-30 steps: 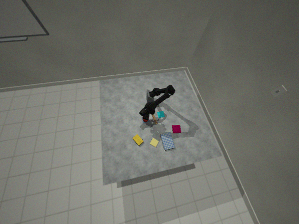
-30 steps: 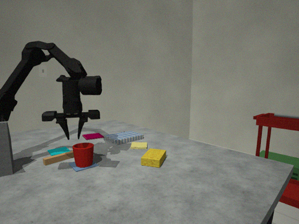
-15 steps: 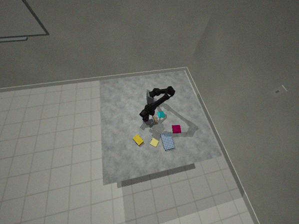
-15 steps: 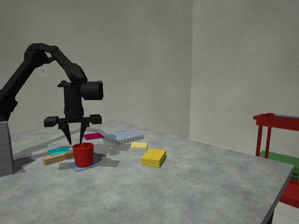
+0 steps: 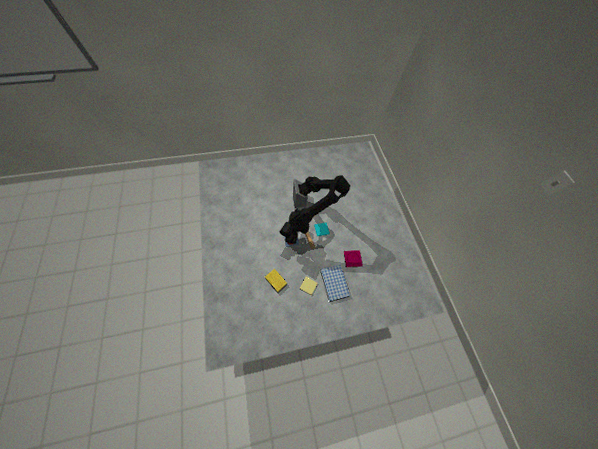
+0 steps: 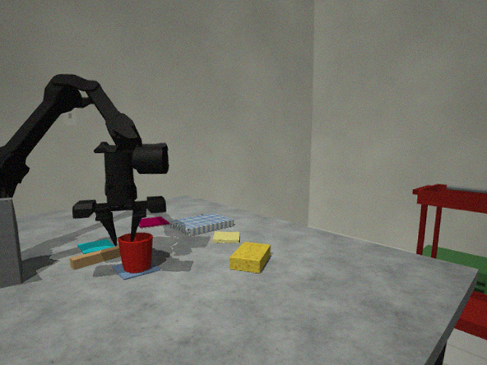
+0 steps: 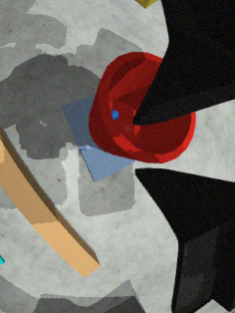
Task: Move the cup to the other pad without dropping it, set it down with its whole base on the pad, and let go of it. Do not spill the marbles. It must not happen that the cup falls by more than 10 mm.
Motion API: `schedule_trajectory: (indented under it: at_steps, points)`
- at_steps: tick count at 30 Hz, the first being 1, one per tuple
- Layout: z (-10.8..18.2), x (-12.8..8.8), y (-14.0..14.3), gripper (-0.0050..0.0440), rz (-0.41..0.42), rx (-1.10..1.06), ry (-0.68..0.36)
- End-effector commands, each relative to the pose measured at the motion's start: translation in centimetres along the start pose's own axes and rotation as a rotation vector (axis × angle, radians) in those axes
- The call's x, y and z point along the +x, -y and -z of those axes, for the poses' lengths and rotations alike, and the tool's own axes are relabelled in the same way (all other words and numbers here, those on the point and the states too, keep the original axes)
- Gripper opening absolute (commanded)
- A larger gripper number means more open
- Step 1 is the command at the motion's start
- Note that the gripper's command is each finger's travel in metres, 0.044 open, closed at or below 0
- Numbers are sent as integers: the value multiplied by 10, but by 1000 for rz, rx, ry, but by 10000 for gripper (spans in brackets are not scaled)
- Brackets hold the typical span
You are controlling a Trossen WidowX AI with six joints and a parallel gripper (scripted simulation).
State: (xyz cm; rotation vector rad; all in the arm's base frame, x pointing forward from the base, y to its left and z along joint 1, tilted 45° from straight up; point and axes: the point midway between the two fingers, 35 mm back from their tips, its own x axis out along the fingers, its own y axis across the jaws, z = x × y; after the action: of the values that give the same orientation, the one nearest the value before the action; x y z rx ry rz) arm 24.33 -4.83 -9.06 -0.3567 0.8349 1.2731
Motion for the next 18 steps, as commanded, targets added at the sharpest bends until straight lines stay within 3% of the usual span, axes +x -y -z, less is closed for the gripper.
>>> schedule_trajectory:
  at_steps: [1,18]
  points:
    - [-1,4,0,148,2,-1,1]
    - [-2,20,-2,148,1,-1,3]
